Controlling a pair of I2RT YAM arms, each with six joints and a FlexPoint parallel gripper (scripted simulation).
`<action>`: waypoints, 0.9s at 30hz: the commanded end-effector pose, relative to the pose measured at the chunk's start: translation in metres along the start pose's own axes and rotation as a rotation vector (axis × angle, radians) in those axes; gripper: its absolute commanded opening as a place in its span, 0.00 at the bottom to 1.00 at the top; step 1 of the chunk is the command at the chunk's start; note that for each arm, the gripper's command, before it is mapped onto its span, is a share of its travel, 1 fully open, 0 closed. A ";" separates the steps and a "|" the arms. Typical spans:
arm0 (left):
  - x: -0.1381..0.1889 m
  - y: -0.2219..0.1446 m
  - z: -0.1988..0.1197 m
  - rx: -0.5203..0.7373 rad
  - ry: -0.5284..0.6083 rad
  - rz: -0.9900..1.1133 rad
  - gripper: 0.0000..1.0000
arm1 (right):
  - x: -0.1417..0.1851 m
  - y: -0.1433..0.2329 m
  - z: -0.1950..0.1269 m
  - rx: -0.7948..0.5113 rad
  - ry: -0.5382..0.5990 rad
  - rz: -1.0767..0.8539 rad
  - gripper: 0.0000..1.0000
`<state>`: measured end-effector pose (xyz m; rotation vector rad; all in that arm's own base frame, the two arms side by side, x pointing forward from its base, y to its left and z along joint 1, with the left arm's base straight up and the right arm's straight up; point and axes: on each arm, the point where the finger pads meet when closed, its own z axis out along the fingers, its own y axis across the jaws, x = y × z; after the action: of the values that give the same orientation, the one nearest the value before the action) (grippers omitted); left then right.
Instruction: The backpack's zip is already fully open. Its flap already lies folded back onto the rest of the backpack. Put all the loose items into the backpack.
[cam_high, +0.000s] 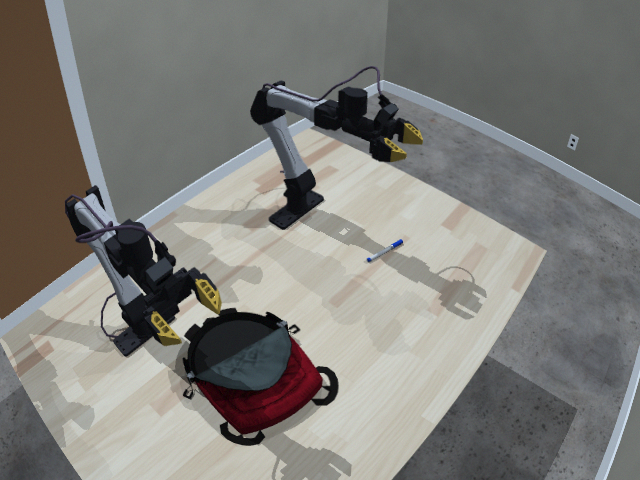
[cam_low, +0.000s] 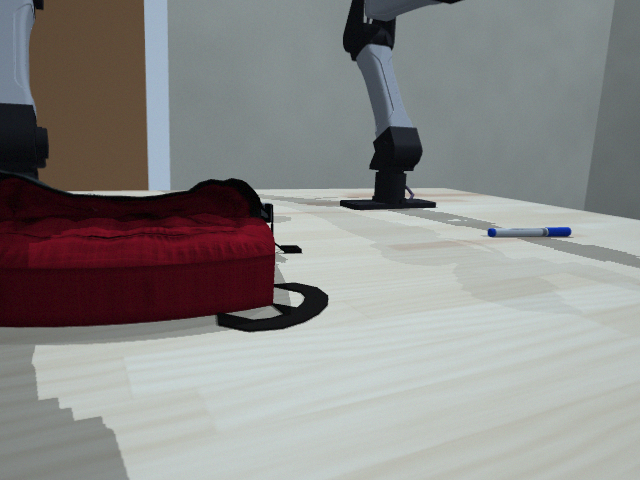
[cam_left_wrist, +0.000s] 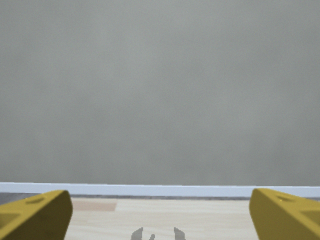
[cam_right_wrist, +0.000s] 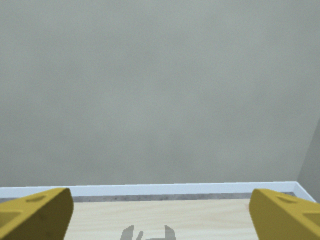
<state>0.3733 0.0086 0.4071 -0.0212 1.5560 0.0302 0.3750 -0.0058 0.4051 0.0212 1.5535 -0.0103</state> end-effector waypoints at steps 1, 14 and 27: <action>-0.006 0.000 -0.001 0.001 -0.015 -0.001 0.90 | -0.006 0.000 -0.002 -0.001 -0.015 0.000 0.90; -0.006 0.000 -0.001 0.001 -0.015 -0.001 0.90 | -0.004 0.001 -0.011 -0.001 0.020 -0.002 0.26; -0.006 0.000 -0.001 0.001 -0.015 -0.001 0.90 | 0.065 0.004 -0.050 -0.002 0.384 -0.008 0.26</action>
<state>0.3733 0.0086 0.4071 -0.0212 1.5560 0.0302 0.3354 -0.0016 0.3593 0.0129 1.8089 -0.0036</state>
